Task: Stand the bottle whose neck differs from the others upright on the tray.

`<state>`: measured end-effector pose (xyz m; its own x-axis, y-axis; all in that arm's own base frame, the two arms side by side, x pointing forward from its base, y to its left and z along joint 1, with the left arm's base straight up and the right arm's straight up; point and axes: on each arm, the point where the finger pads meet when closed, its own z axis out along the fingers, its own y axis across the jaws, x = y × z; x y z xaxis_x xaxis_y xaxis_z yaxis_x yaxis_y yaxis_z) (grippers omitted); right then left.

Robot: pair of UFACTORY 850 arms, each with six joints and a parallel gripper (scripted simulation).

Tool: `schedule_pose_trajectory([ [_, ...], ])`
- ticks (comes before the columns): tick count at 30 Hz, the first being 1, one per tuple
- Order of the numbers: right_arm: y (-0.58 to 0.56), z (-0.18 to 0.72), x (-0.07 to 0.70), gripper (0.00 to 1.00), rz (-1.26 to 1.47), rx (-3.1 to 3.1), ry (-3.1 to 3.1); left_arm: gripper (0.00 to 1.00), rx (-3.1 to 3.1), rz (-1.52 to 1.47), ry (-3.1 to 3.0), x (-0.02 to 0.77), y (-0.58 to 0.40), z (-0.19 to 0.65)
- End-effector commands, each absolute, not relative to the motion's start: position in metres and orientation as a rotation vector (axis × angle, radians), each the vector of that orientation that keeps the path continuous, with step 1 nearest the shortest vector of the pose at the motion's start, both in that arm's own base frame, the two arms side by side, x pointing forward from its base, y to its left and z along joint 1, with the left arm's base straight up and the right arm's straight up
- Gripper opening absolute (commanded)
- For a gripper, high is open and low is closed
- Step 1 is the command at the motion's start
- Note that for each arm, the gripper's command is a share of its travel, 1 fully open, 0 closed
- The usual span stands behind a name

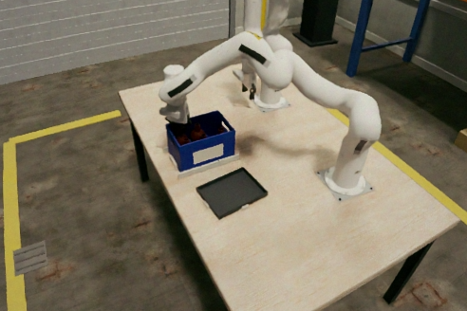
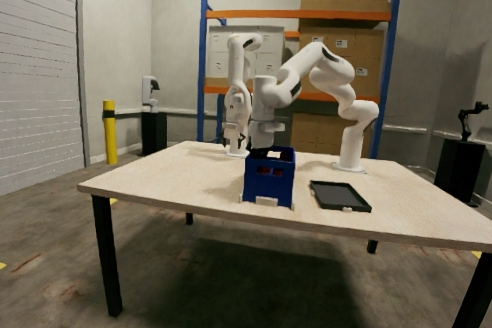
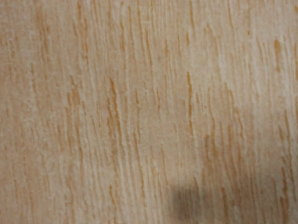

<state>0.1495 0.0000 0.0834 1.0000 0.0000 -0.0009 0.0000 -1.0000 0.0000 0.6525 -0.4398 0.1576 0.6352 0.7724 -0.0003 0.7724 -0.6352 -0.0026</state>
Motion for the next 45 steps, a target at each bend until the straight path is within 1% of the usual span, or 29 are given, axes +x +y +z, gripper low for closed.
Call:
schedule_pose_trajectory([
  [1, 0.0, 0.0835, 0.15, 1.0, 0.0, 3.142, 0.0, 0.0, -2.841, 0.0, -1.342, 0.6532, -0.4402, 0.1592],
  [28, 0.0, 0.0835, 0.15, 1.0, 0.0, 3.142, 0.0, 0.0, -2.841, 0.0, -1.342, 0.6532, -0.4402, 0.1592],
  [29, 0.0, 0.0835, 0.15, 1.0, 0.0, 3.142, 0.0, 0.66, -2.841, 0.0, -1.342, 0.6532, -0.4402, 0.1592],
  [45, 0.0, 0.0835, 0.15, 1.0, 0.0, 3.142, 0.0, 0.66, -2.841, 0.0, -1.342, 0.6532, -0.4402, 0.1592],
])
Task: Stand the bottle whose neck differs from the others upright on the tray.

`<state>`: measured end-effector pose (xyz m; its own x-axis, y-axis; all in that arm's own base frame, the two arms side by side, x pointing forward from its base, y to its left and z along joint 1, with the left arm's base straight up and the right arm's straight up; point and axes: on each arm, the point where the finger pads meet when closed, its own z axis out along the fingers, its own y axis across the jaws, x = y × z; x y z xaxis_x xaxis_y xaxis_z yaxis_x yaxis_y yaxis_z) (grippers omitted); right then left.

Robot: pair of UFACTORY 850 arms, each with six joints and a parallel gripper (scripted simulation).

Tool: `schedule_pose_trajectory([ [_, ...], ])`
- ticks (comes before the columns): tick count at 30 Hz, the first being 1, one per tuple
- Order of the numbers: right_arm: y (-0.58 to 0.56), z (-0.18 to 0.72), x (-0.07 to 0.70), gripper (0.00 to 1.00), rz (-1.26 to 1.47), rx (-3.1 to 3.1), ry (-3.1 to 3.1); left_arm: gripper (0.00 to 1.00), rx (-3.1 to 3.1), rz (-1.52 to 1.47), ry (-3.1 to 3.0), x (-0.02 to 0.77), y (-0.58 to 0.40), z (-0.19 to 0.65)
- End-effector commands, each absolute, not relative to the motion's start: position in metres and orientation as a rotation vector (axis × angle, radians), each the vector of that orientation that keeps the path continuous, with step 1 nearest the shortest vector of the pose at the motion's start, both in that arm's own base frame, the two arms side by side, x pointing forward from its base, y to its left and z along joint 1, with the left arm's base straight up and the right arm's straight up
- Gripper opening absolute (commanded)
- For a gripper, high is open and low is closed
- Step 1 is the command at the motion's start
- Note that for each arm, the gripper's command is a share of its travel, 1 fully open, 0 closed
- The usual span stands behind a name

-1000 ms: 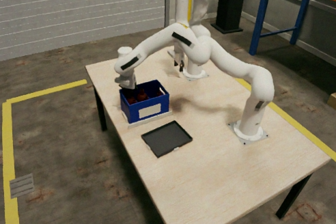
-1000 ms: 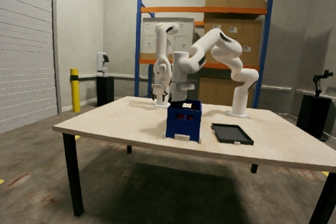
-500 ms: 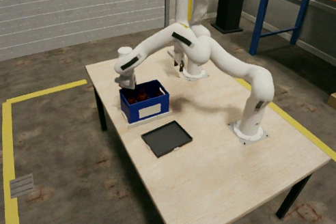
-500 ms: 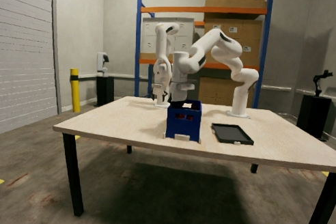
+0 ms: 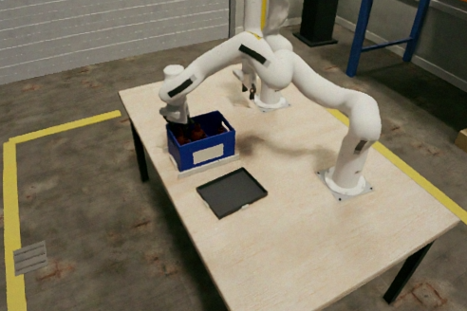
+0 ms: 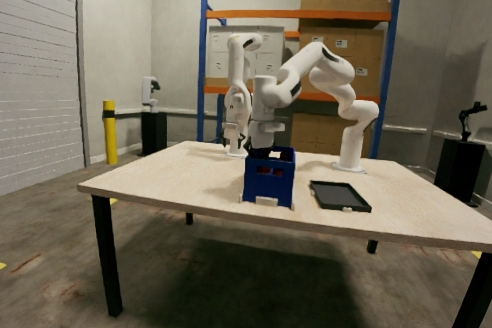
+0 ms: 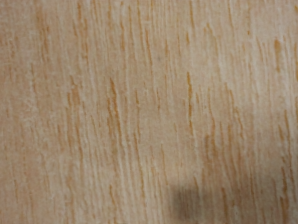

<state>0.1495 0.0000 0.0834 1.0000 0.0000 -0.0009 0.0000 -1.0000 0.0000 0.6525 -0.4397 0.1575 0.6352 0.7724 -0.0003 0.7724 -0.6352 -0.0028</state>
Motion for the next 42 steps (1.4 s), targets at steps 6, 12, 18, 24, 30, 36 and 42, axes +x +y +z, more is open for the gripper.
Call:
schedule_pose_trajectory([
  [6, 0.0, 0.084, 0.15, 1.0, 0.0, 3.142, 0.0, 0.66, -2.841, 0.0, -1.342, 0.653, -0.44, 0.159],
  [12, 0.0, 0.084, 0.15, 1.0, 0.0, 3.142, 0.0, 0.66, -2.841, 0.0, -1.342, 0.653, -0.44, 0.159],
  [18, 0.0, 0.084, 0.15, 1.0, 0.0, 3.142, 0.0, 0.66, -2.841, 0.0, -1.342, 0.653, -0.44, 0.159],
  [24, 0.0, 0.084, 0.15, 1.0, 0.0, 3.142, 0.0, 0.66, -2.841, 0.0, -1.342, 0.653, -0.44, 0.162],
  [30, 0.0, 0.084, 0.15, 1.0, 0.0, 3.142, 0.0, 0.66, -2.841, 0.0, -1.342, 0.653, -0.44, 0.173],
  [36, 0.0, 0.084, 0.15, 1.0, 0.0, 3.142, 0.0, 0.66, -2.841, 0.0, -1.342, 0.653, -0.44, 0.185],
  [42, 0.0, 0.084, 0.15, 1.0, 0.0, 3.142, 0.0, 0.66, -2.841, 0.0, -1.342, 0.653, -0.44, 0.205],
])
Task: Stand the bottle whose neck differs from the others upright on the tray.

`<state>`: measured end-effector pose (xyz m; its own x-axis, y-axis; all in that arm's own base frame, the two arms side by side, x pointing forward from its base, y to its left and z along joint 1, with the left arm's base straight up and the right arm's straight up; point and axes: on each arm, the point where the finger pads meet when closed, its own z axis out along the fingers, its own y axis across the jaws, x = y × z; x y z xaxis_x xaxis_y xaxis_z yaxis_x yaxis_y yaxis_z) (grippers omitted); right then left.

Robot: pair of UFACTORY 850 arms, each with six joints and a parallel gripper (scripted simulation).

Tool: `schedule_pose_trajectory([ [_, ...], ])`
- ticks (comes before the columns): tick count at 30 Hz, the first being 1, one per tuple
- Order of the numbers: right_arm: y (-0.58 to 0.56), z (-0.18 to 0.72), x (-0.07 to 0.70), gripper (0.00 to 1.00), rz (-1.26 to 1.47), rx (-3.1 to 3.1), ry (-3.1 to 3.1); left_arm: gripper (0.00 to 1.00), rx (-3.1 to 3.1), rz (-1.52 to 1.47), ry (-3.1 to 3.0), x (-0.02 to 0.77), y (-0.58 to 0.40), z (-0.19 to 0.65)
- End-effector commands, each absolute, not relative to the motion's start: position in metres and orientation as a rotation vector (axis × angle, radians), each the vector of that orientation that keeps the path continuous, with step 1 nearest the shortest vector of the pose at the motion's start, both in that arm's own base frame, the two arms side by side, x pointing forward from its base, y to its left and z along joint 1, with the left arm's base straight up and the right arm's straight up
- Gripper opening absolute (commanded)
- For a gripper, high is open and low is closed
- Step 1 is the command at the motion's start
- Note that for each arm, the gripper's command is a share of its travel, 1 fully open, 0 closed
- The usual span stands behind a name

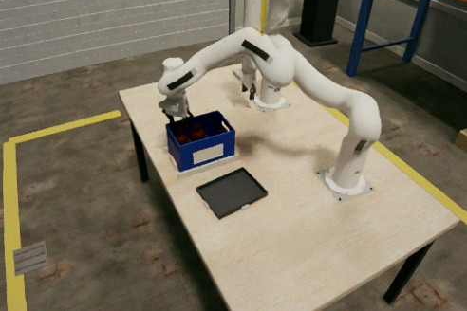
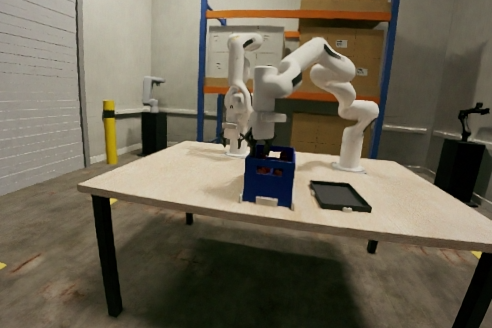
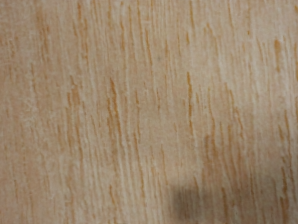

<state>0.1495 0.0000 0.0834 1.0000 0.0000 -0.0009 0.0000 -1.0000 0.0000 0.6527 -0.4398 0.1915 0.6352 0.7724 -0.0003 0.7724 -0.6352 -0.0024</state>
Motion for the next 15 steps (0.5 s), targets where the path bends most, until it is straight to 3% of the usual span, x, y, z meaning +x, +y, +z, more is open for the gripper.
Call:
schedule_pose_trajectory([
  [1, 0.0, 0.084, 0.15, 1.0, 0.0, 3.142, 0.0, 0.66, -2.841, 0.0, -1.342, 0.653, -0.44, 0.209],
  [15, 0.0, 0.084, 0.15, 1.0, 0.0, 3.142, 0.0, 0.66, -2.841, 0.0, -1.342, 0.653, -0.44, 0.239],
])
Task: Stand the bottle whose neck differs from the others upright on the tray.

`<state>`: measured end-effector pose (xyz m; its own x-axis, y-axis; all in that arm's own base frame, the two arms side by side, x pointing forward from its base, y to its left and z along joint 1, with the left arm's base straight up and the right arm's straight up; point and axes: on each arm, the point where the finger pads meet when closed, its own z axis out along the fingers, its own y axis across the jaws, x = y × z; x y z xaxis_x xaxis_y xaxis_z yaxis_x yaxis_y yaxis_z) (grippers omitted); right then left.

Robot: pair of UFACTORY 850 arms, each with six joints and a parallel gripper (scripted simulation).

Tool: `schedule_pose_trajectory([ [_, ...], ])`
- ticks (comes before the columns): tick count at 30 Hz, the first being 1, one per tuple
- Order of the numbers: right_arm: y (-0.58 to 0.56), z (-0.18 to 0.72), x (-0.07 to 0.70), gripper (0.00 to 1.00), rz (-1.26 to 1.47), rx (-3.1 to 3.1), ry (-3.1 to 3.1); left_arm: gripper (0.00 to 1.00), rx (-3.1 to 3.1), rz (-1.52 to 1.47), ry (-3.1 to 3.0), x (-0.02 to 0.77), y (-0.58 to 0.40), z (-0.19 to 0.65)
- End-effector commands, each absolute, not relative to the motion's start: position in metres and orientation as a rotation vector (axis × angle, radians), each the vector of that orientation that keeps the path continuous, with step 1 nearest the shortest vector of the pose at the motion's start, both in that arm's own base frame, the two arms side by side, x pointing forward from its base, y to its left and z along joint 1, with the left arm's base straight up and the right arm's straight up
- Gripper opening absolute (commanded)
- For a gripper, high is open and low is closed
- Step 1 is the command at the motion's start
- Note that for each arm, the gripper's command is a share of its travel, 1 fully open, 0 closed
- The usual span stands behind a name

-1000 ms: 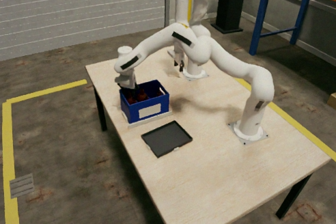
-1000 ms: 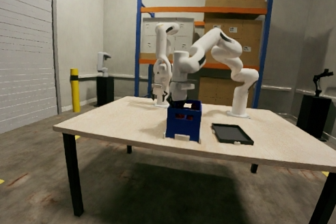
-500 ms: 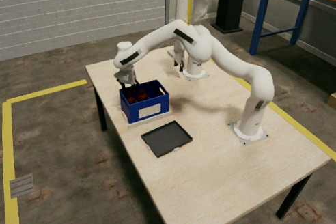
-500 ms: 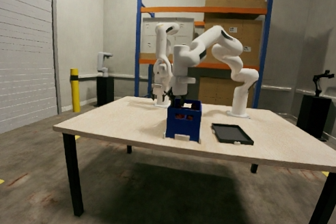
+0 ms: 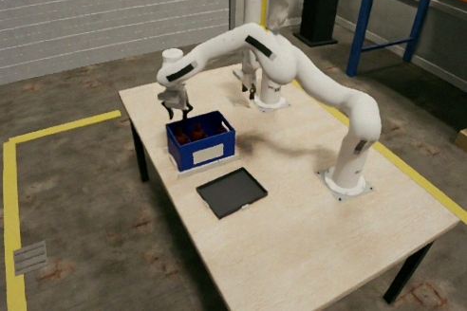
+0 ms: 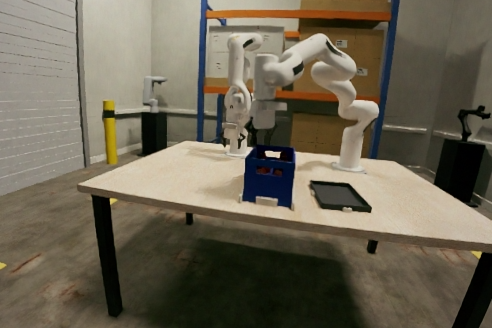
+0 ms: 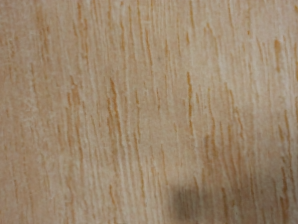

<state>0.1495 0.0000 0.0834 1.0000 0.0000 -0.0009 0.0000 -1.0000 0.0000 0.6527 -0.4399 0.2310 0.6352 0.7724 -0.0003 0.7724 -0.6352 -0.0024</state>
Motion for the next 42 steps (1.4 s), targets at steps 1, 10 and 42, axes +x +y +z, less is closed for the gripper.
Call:
schedule_pose_trajectory([
  [1, 0.0, 0.0835, 0.15, 1.0, 0.0, 3.142, 0.0, 0.66, -2.841, 0.0, -1.342, 0.6532, -0.4402, 0.2403],
  [10, 0.0, 0.0835, 0.15, 1.0, 0.0, 3.142, 0.0, 0.66, -2.841, 0.0, -1.342, 0.6532, -0.4402, 0.2435],
  [42, 0.0, 0.0835, 0.15, 1.0, 0.0, 3.142, 0.0, 0.0, -2.841, 0.0, -1.342, 0.6532, -0.4402, 0.2435],
])
